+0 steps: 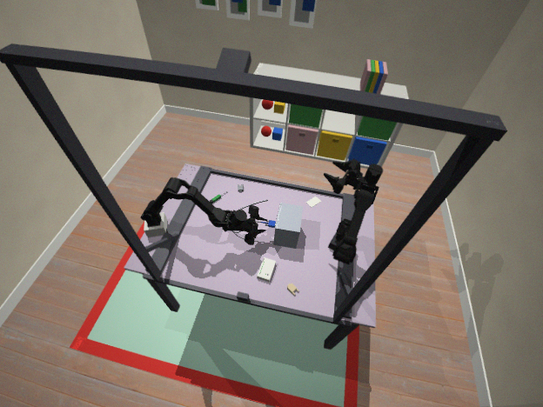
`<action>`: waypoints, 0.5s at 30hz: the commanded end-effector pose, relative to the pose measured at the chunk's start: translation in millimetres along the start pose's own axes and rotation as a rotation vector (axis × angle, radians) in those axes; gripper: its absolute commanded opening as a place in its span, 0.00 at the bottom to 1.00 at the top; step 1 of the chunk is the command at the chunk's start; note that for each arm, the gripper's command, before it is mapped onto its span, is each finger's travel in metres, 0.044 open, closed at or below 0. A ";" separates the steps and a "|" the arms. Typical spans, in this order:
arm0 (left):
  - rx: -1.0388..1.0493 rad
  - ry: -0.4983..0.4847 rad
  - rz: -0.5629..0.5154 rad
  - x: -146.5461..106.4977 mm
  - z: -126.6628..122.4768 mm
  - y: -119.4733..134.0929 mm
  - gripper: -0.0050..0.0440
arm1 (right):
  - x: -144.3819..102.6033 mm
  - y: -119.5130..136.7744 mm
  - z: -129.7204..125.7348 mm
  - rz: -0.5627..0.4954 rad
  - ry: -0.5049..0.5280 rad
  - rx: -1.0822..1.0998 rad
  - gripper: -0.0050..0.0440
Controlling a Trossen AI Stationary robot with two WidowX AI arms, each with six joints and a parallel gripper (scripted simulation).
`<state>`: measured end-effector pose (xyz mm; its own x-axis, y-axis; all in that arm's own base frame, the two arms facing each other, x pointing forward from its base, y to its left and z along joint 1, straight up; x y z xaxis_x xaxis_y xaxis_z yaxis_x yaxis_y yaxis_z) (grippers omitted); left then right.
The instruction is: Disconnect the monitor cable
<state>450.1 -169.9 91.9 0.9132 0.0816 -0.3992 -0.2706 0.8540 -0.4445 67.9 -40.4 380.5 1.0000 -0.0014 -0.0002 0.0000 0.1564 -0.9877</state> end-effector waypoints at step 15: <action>-0.018 -0.018 -0.020 -3.6 10.9 -7.1 1.00 | -0.3 -2.6 1.4 -0.001 -0.002 -0.006 1.00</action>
<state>450.2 -169.9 92.1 0.9133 0.0815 -0.3990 -0.2705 0.8538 -0.4448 67.9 -40.4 380.5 1.0000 -0.0014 -0.0002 0.0000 0.1564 -0.9877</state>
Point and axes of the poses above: on each arm, the point midway between the two fingers, 35 mm back from their tips, its own x axis out along the fingers, its own z axis across the jaws, y = z × x, the point moved 9 cm from there along -x, back along the fingers, and after that the axes turned 9 degrees about x, right-handed, at the moved point
